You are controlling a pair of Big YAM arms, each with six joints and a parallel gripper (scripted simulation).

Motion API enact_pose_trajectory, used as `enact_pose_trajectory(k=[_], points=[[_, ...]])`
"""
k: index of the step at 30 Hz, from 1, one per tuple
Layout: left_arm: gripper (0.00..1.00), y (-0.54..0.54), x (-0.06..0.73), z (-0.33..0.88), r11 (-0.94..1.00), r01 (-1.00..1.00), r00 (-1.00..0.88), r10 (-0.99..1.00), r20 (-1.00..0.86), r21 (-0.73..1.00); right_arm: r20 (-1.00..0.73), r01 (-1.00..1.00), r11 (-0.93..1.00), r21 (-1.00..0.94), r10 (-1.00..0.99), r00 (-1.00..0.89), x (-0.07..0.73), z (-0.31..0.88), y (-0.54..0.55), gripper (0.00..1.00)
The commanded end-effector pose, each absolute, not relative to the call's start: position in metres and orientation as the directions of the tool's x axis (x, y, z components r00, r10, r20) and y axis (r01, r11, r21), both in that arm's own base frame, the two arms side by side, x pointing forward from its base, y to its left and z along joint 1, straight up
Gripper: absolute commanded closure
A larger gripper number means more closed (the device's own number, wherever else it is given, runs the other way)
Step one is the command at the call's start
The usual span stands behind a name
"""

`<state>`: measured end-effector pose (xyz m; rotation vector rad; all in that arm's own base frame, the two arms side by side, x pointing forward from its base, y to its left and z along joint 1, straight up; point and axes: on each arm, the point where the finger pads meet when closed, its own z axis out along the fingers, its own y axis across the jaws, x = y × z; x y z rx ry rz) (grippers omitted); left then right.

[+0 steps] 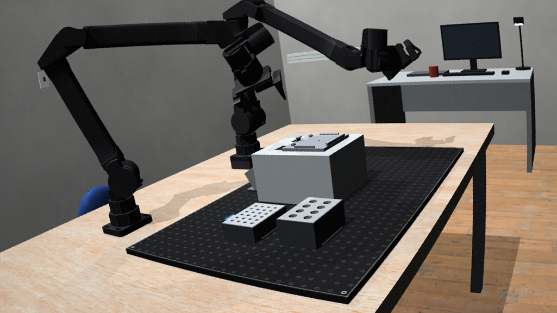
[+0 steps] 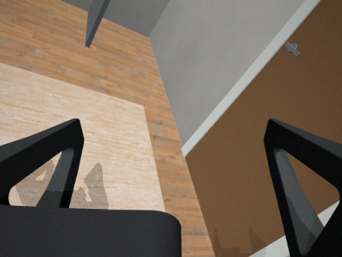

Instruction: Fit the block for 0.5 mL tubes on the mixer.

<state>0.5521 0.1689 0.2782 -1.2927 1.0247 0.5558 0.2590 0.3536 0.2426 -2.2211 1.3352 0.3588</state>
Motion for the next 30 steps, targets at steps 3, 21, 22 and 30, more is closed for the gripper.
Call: enact_pose_trajectory(k=[3, 21, 22, 30], points=[[0.00, 0.169, 0.553, 0.284, 0.236, -0.820, 0.486, -0.196, -0.852, -0.522, -0.475, -0.875, -0.377, -0.304, -0.736, 0.483, 0.260, 0.247, 0.355, 0.00], [0.00, 0.153, 0.551, 0.275, 0.300, -0.860, 0.357, -0.225, -0.906, -0.413, -0.475, -0.871, -0.383, -0.307, -0.732, 0.489, 0.257, 0.254, 0.356, 0.00], [0.00, 0.150, 0.543, 0.273, 0.308, -0.865, 0.337, -0.229, -0.913, -0.397, -0.475, -0.872, -0.382, -0.307, -0.732, 0.488, 0.257, 0.254, 0.356, 0.00], [0.00, 0.149, 0.528, 0.280, 0.371, -0.885, 0.195, -0.257, -0.946, -0.283, -0.475, -0.875, -0.375, -0.307, -0.736, 0.482, 0.260, 0.254, 0.354, 0.00]])
